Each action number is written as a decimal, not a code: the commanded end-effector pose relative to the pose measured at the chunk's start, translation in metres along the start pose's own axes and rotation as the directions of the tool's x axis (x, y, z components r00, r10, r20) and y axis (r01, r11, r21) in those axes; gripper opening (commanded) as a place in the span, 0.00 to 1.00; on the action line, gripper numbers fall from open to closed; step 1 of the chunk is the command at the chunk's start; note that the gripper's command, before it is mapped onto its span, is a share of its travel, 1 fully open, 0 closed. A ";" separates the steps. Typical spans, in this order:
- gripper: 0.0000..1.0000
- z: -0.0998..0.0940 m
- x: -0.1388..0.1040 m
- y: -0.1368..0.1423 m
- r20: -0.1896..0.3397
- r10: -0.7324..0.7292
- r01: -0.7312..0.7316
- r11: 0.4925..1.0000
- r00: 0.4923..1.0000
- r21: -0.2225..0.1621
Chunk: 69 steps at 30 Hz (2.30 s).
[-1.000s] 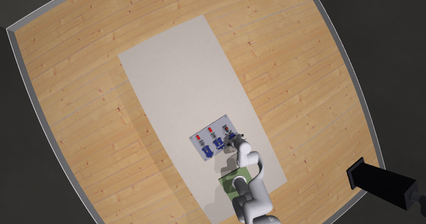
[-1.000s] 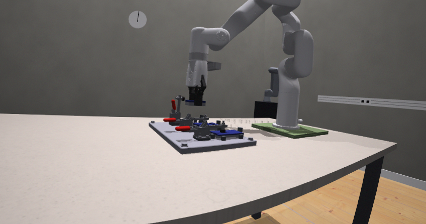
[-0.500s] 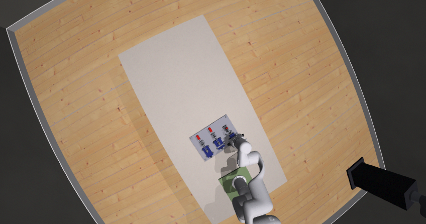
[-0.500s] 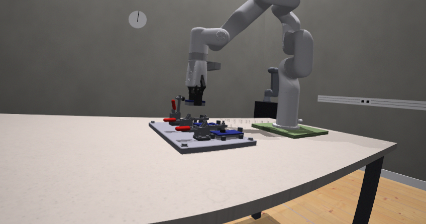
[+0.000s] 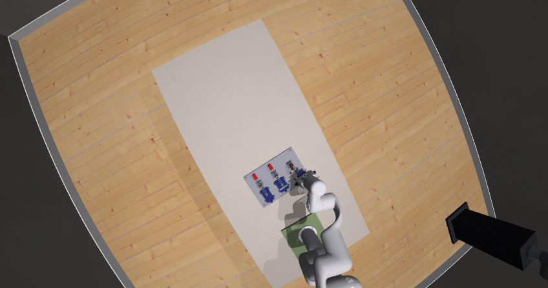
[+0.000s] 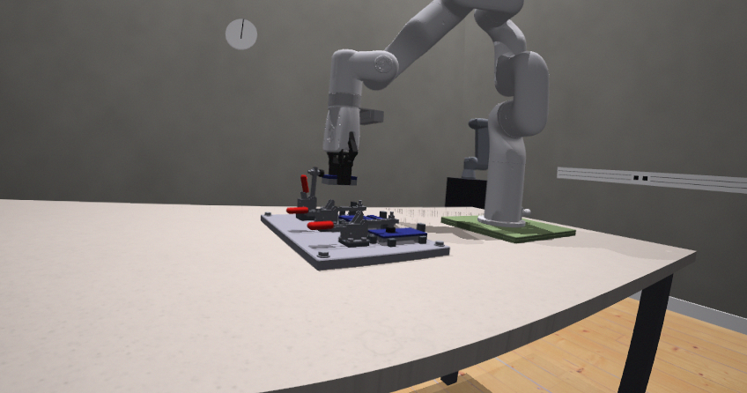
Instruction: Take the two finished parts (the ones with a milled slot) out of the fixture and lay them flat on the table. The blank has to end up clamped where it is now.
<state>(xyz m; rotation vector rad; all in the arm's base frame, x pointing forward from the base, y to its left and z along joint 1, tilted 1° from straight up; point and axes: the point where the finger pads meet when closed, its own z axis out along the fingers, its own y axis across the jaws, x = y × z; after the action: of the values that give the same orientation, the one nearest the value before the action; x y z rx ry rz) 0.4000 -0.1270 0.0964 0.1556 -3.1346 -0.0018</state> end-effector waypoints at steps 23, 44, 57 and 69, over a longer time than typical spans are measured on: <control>0.00 -0.001 -0.001 -0.055 0.003 0.000 0.000 1.000 1.000 0.001; 0.00 -0.001 -0.001 -0.088 0.002 0.000 0.000 1.000 1.000 0.001; 0.00 -0.001 -0.001 -0.098 0.002 0.000 0.000 1.000 1.000 0.001; 0.00 -0.001 -0.001 -0.099 0.002 0.000 0.000 1.000 1.000 0.001</control>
<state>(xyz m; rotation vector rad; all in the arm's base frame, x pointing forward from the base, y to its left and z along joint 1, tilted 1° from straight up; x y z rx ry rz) 0.4099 -0.2243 0.0954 0.1556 -3.1328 -0.0047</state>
